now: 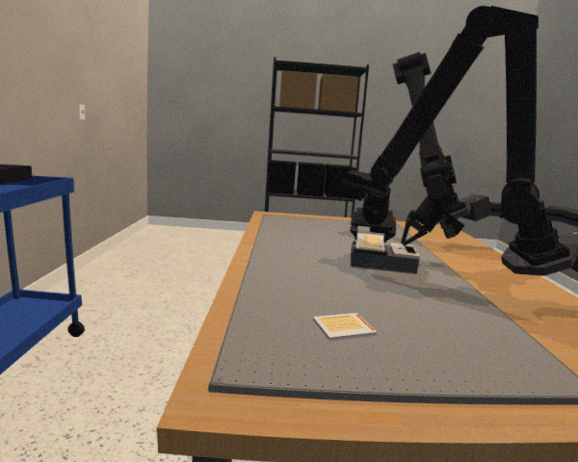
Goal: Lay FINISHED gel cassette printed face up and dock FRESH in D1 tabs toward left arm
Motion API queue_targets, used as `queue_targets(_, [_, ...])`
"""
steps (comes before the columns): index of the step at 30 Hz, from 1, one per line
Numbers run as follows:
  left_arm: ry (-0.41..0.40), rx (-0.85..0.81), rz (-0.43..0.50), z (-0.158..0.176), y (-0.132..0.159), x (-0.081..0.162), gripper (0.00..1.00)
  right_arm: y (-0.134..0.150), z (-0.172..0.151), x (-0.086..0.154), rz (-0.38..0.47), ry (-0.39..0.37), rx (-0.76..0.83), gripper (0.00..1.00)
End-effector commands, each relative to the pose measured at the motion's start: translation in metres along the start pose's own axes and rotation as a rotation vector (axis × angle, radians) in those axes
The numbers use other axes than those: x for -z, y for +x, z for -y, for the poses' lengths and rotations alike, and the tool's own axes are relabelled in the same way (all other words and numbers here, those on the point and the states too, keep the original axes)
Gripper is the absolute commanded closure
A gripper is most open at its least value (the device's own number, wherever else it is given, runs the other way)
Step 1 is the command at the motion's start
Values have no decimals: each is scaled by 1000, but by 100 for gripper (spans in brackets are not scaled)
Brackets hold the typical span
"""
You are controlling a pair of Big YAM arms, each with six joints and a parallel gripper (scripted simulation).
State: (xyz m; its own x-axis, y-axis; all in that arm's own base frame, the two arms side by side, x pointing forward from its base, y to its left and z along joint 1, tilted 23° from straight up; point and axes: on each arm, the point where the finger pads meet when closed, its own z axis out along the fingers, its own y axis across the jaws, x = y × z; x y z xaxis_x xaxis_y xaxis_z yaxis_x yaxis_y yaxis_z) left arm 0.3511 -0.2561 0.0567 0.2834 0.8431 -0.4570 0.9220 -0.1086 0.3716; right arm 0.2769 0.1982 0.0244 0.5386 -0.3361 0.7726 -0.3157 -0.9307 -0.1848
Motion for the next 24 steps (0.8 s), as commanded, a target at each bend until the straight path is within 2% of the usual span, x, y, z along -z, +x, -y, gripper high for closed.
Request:
queue_targets(1, [13, 19, -13, 5, 12, -3, 100, -38, -41, -20, 75, -83, 78, 100])
queue_targets(24, [13, 19, -13, 5, 15, -1, 100, -38, -41, -20, 75, -83, 78, 100])
